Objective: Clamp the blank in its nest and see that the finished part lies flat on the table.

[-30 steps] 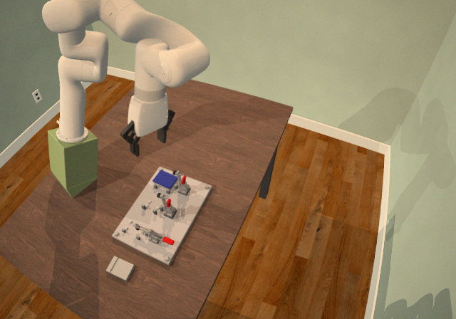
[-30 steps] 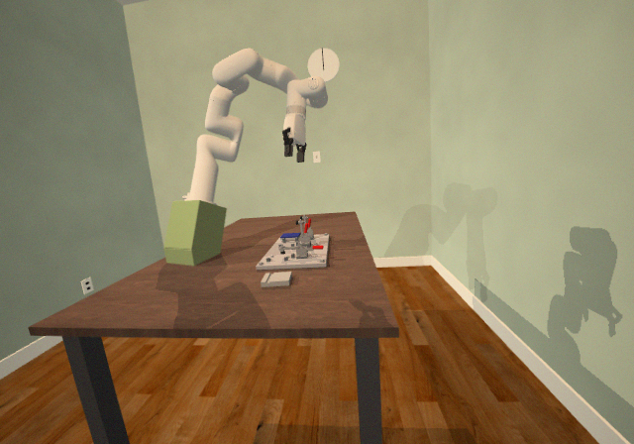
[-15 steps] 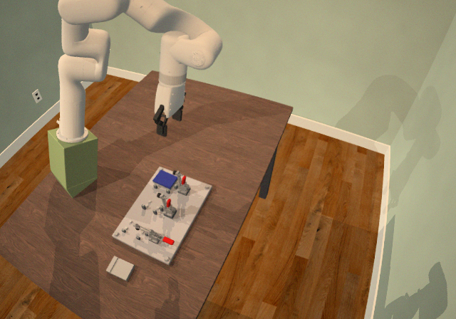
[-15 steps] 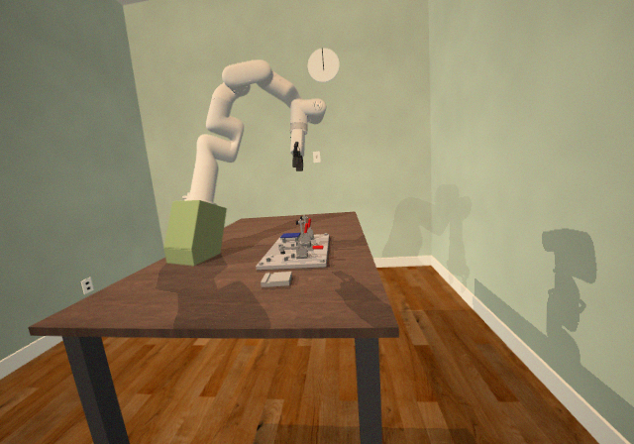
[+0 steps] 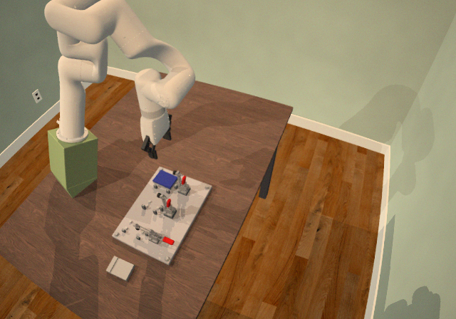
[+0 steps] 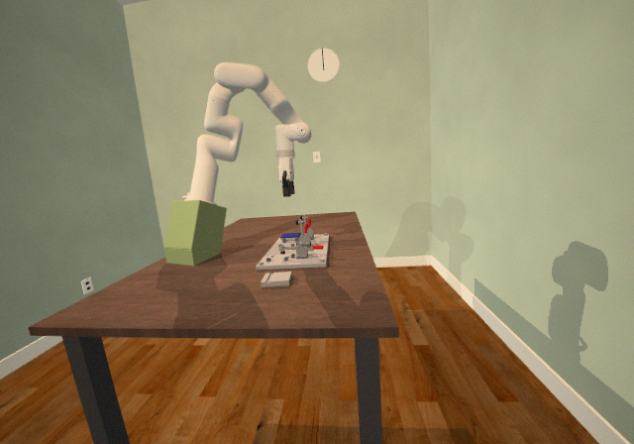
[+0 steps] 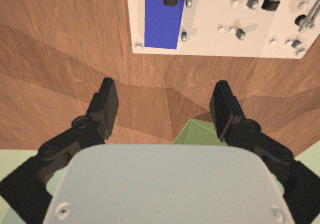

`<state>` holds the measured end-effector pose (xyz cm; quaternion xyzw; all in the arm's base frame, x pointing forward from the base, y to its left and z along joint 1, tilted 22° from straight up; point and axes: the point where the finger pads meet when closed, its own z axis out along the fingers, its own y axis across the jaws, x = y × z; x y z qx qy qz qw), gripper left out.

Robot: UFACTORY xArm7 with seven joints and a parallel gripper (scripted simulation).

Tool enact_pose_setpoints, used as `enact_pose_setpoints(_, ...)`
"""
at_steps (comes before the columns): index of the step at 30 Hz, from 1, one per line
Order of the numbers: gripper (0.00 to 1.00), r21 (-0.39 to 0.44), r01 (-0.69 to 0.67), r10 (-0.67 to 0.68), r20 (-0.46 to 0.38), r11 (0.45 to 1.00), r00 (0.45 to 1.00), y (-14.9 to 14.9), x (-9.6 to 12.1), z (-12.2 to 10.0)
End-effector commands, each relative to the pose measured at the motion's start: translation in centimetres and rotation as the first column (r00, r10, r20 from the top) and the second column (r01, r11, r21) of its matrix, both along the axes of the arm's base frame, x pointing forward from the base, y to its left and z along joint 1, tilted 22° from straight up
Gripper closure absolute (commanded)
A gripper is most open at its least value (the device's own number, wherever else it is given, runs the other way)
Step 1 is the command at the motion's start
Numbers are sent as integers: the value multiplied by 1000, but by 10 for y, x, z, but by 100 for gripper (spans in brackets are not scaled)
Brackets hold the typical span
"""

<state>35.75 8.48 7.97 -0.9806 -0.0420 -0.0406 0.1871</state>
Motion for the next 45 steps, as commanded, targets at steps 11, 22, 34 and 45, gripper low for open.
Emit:
enact_pose_setpoints(11, 53, 0, 12, -12, 10, 1000, 1000, -2, -5, -10)
enact_pose_setpoints(22, 53, 0, 12, -12, 10, 1000, 1000, -2, -5, -10)
enact_pose_setpoints(34, 53, 0, 12, -12, 10, 1000, 1000, -2, -5, -10)
enact_pose_setpoints(45, 100, 0, 12, -12, 10, 1000, 1000, -2, -5, -10)
